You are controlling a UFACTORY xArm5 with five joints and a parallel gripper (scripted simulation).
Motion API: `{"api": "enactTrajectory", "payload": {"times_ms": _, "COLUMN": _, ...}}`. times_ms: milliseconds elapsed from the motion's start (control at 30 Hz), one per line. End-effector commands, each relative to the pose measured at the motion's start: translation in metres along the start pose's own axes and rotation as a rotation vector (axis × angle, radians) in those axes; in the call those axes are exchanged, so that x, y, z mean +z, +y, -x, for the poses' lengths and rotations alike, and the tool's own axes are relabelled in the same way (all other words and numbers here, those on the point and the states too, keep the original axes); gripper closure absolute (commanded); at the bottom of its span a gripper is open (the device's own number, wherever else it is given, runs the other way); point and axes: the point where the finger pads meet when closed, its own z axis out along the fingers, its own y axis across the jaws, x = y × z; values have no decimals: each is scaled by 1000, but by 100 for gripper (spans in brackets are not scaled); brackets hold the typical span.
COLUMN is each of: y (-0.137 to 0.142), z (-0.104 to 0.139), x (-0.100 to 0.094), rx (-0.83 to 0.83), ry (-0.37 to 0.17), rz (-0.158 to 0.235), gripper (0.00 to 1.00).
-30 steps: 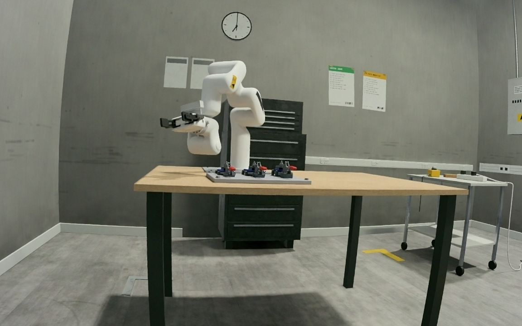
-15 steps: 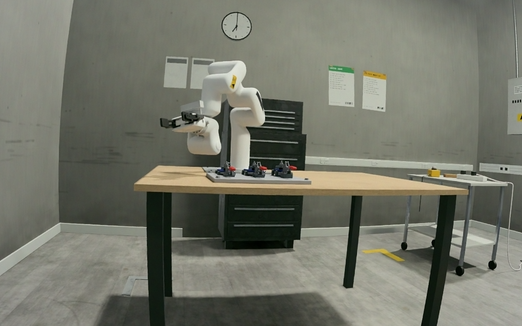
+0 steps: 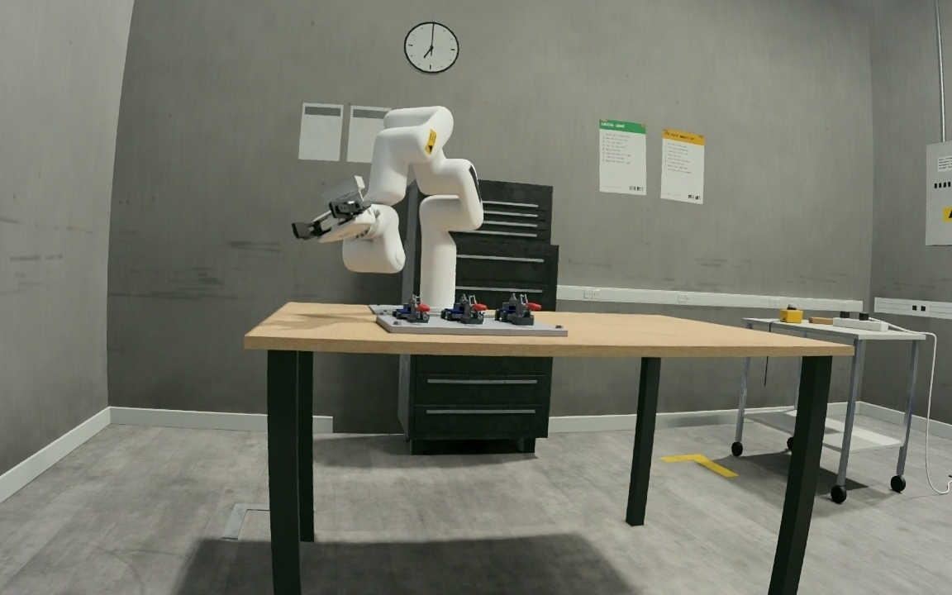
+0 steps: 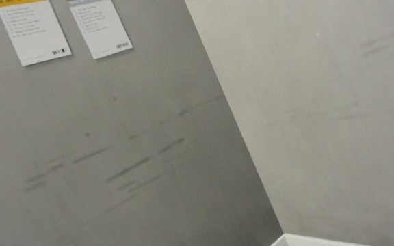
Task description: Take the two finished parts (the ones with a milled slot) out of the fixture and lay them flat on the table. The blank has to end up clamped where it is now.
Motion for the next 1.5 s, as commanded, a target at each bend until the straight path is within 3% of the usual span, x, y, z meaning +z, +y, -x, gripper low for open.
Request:
{"api": "enactTrajectory", "payload": {"times_ms": 0, "y": -7, "z": 6, "x": 13, "rx": 142, "ry": -92, "rz": 32, "gripper": 0}}
{"api": "enactTrajectory", "payload": {"times_ms": 33, "y": -10, "z": 9, "x": 16, "rx": 196, "ry": -125, "rz": 47, "gripper": 0}}
{"api": "enactTrajectory", "payload": {"times_ms": 100, "y": -10, "z": 9, "x": 16, "rx": 196, "ry": -125, "rz": 47, "gripper": 0}}
{"api": "enactTrajectory", "payload": {"times_ms": 200, "y": -17, "z": 16, "x": 22, "rx": 314, "ry": -193, "rz": 85, "gripper": 0}}
{"api": "enactTrajectory", "payload": {"times_ms": 267, "y": -17, "z": 16, "x": 22, "rx": 314, "ry": -193, "rz": 85, "gripper": 0}}
{"api": "enactTrajectory", "payload": {"times_ms": 300, "y": -20, "z": 19, "x": 24, "rx": 377, "ry": -229, "rz": 109, "gripper": 0}}
{"api": "enactTrajectory", "payload": {"times_ms": 367, "y": -20, "z": 19, "x": 24, "rx": 377, "ry": -229, "rz": 109, "gripper": 0}}
{"api": "enactTrajectory", "payload": {"times_ms": 400, "y": -24, "z": 23, "x": 25, "rx": 443, "ry": -265, "rz": 138, "gripper": 0}}
{"api": "enactTrajectory", "payload": {"times_ms": 467, "y": -24, "z": 23, "x": 25, "rx": 443, "ry": -265, "rz": 138, "gripper": 0}}
{"api": "enactTrajectory", "payload": {"times_ms": 500, "y": -28, "z": 27, "x": 26, "rx": 511, "ry": -302, "rz": 170, "gripper": 0}}
{"api": "enactTrajectory", "payload": {"times_ms": 567, "y": -28, "z": 27, "x": 26, "rx": 511, "ry": -302, "rz": 170, "gripper": 0}}
{"api": "enactTrajectory", "payload": {"times_ms": 600, "y": -32, "z": 31, "x": 26, "rx": 580, "ry": -337, "rz": 208, "gripper": 0}}
{"api": "enactTrajectory", "payload": {"times_ms": 667, "y": -32, "z": 31, "x": 26, "rx": 580, "ry": -337, "rz": 208, "gripper": 0}}
{"api": "enactTrajectory", "payload": {"times_ms": 700, "y": -36, "z": 35, "x": 24, "rx": 650, "ry": -371, "rz": 249, "gripper": 0}}
{"api": "enactTrajectory", "payload": {"times_ms": 767, "y": -36, "z": 35, "x": 24, "rx": 650, "ry": -371, "rz": 249, "gripper": 0}}
{"api": "enactTrajectory", "payload": {"times_ms": 800, "y": -40, "z": 39, "x": 22, "rx": 720, "ry": -404, "rz": 295, "gripper": 0}}
{"api": "enactTrajectory", "payload": {"times_ms": 900, "y": -40, "z": 39, "x": 22, "rx": 720, "ry": -404, "rz": 295, "gripper": 0}}
{"api": "enactTrajectory", "payload": {"times_ms": 933, "y": -44, "z": 43, "x": 19, "rx": 790, "ry": -435, "rz": 346, "gripper": 0}}
{"api": "enactTrajectory", "payload": {"times_ms": 1033, "y": -44, "z": 43, "x": 19, "rx": 790, "ry": -435, "rz": 346, "gripper": 0}}
{"api": "enactTrajectory", "payload": {"times_ms": 1067, "y": -48, "z": 47, "x": 15, "rx": 860, "ry": -463, "rz": 400, "gripper": 0}}
{"api": "enactTrajectory", "payload": {"times_ms": 1133, "y": -48, "z": 47, "x": 15, "rx": 860, "ry": -463, "rz": 400, "gripper": 0}}
{"api": "enactTrajectory", "payload": {"times_ms": 1167, "y": -52, "z": 50, "x": 9, "rx": 928, "ry": -487, "rz": 459, "gripper": 0}}
{"api": "enactTrajectory", "payload": {"times_ms": 1233, "y": -52, "z": 50, "x": 9, "rx": 928, "ry": -487, "rz": 459, "gripper": 0}}
{"api": "enactTrajectory", "payload": {"times_ms": 1267, "y": -56, "z": 54, "x": 3, "rx": 995, "ry": -508, "rz": 522, "gripper": 0}}
{"api": "enactTrajectory", "payload": {"times_ms": 1367, "y": -56, "z": 54, "x": 3, "rx": 995, "ry": -508, "rz": 522, "gripper": 0}}
{"api": "enactTrajectory", "payload": {"times_ms": 1400, "y": -60, "z": 56, "x": -5, "rx": 1059, "ry": -525, "rz": 588, "gripper": 0}}
{"api": "enactTrajectory", "payload": {"times_ms": 1467, "y": -60, "z": 56, "x": -5, "rx": 1059, "ry": -525, "rz": 588, "gripper": 0}}
